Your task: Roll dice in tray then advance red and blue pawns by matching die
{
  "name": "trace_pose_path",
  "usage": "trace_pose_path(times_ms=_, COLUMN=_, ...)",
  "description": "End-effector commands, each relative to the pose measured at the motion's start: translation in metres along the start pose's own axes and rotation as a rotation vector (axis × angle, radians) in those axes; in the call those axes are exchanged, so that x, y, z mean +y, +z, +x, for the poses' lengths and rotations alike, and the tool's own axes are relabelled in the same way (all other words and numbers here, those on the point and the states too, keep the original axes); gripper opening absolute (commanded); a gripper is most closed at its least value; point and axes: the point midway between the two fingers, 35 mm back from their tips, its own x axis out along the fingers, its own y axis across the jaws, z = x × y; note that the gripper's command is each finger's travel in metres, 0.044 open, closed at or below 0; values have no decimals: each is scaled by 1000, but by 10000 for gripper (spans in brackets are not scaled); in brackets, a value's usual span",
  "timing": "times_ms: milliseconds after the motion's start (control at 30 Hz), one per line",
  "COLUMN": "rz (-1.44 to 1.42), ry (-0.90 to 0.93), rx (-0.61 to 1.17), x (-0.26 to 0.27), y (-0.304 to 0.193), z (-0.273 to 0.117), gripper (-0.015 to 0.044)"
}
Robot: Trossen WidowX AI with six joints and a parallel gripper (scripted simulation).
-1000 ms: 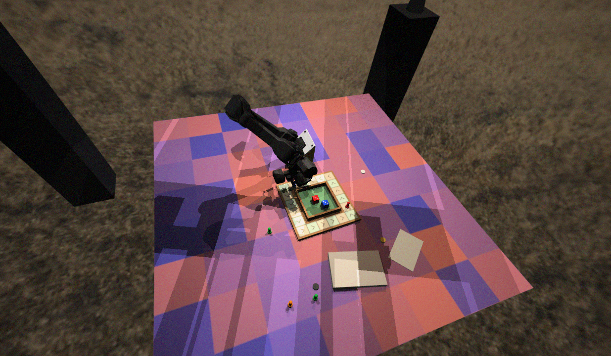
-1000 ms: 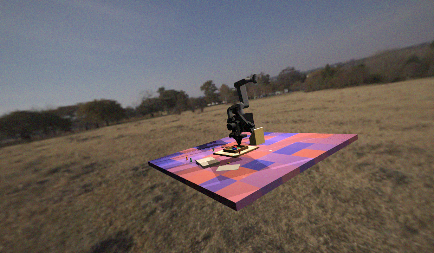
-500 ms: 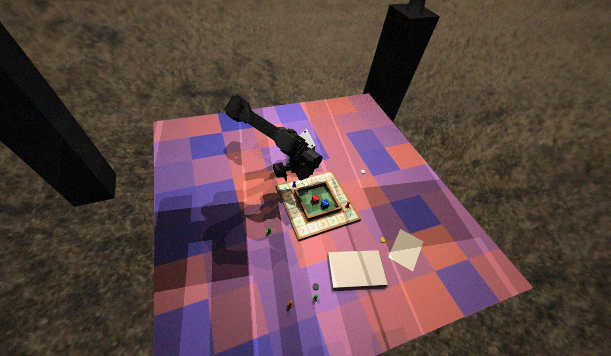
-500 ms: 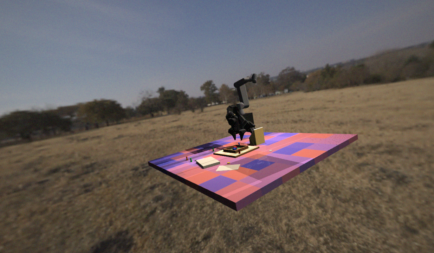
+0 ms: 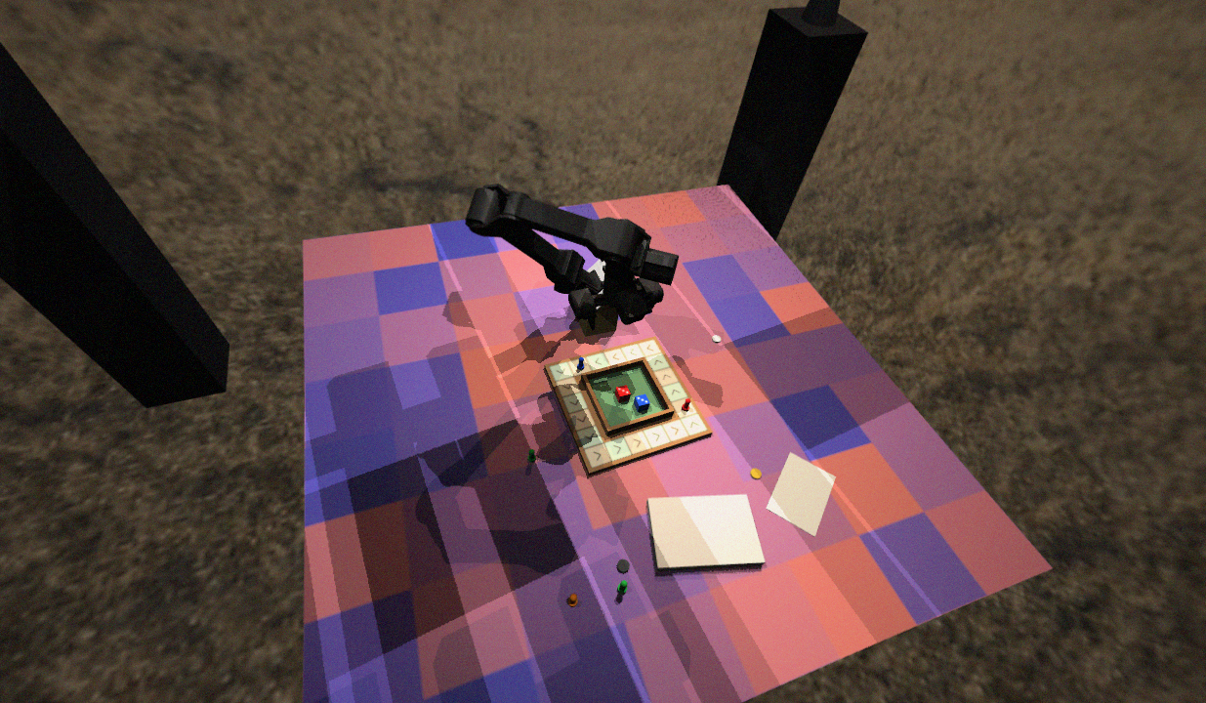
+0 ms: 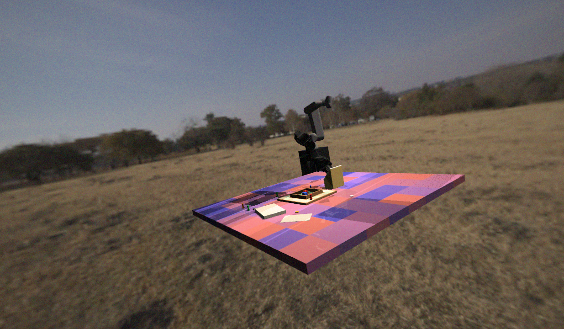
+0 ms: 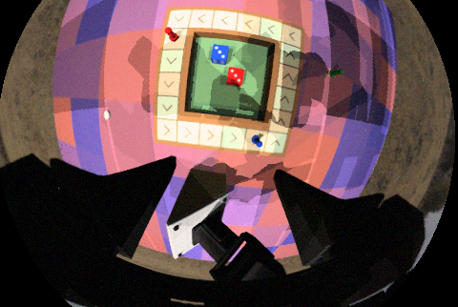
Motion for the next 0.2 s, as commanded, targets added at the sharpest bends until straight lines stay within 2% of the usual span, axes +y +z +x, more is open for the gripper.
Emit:
trace_pose_path(times_ms=0, rz=0, ry=0, rx=3, x=-1, y=0, z=1, gripper=440)
trace_pose_path(times_ms=167, rz=0, ry=0, rx=3, x=-1, y=0, z=1, gripper=440)
